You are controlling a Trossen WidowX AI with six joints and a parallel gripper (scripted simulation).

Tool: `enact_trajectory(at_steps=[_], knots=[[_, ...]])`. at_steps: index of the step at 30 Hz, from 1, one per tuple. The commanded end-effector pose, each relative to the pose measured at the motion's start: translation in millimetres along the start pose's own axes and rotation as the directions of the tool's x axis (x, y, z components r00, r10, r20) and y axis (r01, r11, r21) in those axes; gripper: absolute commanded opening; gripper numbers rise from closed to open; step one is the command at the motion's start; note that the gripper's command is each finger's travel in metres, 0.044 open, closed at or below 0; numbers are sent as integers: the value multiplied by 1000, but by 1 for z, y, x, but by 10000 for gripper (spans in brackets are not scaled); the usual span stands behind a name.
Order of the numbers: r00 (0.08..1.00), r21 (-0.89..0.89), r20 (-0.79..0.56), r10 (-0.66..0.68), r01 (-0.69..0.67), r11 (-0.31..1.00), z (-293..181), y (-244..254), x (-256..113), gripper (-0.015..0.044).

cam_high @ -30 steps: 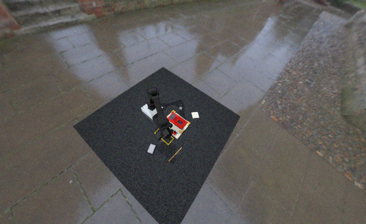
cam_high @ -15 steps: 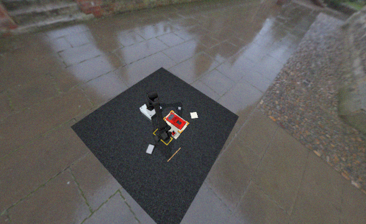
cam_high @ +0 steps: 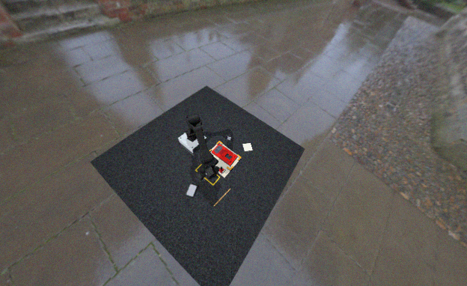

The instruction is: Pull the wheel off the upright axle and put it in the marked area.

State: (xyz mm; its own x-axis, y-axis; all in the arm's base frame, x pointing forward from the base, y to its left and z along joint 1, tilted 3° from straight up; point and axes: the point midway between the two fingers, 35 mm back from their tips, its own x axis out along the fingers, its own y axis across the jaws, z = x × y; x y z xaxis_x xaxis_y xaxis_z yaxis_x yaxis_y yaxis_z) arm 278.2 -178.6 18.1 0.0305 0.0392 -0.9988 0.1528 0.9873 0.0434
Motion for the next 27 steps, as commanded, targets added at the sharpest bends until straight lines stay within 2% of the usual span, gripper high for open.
enact_trajectory(at_steps=[1, 4, 9, 10, 19, 27], knots=[[1000, -1, 13, -9, 9, 1000, 1, 0, -29, 300], [1000, -1, 13, -9, 9, 1000, 1, 0, -31, 300], [1000, 1, 22, -11, 11, 1000, -16, 7, -40, 431], [1000, 1, 20, -11, 11, 1000, -22, 10, -44, 440], [1000, 0, 9, -7, 7, 1000, -76, 34, -72, 440], [1000, 0, 8, -7, 7, 1000, -80, 35, -73, 440]])
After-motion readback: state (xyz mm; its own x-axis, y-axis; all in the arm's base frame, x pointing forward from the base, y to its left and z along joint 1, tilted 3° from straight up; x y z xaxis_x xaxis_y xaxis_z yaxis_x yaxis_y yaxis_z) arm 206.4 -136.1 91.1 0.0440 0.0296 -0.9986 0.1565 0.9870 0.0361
